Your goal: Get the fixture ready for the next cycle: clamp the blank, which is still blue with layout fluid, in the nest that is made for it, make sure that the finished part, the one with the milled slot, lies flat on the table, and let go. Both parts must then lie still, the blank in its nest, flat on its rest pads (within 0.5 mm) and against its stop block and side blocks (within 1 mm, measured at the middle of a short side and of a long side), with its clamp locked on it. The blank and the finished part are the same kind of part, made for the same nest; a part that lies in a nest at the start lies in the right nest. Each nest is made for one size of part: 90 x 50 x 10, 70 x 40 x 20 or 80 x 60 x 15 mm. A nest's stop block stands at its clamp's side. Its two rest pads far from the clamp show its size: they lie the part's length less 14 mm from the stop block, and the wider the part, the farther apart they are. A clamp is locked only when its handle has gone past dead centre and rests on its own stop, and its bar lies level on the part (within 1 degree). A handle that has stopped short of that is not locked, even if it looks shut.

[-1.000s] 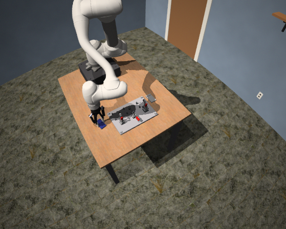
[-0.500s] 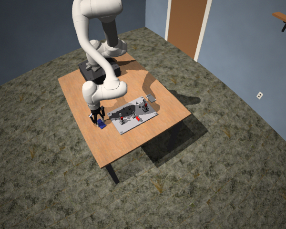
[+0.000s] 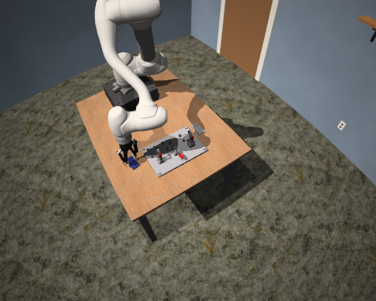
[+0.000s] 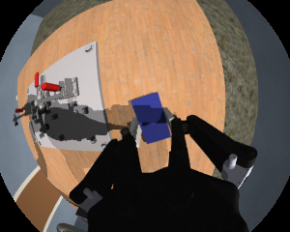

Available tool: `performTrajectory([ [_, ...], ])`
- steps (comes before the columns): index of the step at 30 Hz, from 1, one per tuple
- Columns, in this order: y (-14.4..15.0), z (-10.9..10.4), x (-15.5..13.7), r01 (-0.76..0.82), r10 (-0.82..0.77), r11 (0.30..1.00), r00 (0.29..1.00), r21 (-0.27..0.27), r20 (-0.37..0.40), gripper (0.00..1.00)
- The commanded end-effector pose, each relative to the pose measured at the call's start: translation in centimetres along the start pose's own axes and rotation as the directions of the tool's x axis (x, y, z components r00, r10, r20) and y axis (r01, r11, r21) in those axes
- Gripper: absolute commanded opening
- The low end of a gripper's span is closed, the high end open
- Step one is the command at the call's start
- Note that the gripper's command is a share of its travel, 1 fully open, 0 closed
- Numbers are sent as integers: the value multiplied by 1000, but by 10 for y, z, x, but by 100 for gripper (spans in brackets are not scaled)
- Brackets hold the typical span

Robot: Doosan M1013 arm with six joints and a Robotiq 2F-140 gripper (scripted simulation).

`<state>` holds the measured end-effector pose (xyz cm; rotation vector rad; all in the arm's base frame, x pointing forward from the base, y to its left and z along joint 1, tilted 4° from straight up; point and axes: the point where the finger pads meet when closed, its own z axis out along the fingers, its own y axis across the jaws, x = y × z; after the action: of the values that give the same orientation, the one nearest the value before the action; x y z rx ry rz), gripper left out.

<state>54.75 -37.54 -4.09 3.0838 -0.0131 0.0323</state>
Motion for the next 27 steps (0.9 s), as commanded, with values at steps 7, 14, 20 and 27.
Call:
performTrajectory([
  [7, 0, 0, 0, 0, 0, 1000, 1000, 0, 0, 0],
  [14, 0, 0, 0, 0, 0, 1000, 1000, 0, 0, 0],
  [20, 0, -2, 0, 0, 0, 1000, 1000, 0, 0, 0],
  [27, 0, -16, 0, 0, 0, 1000, 1000, 0, 0, 0],
])
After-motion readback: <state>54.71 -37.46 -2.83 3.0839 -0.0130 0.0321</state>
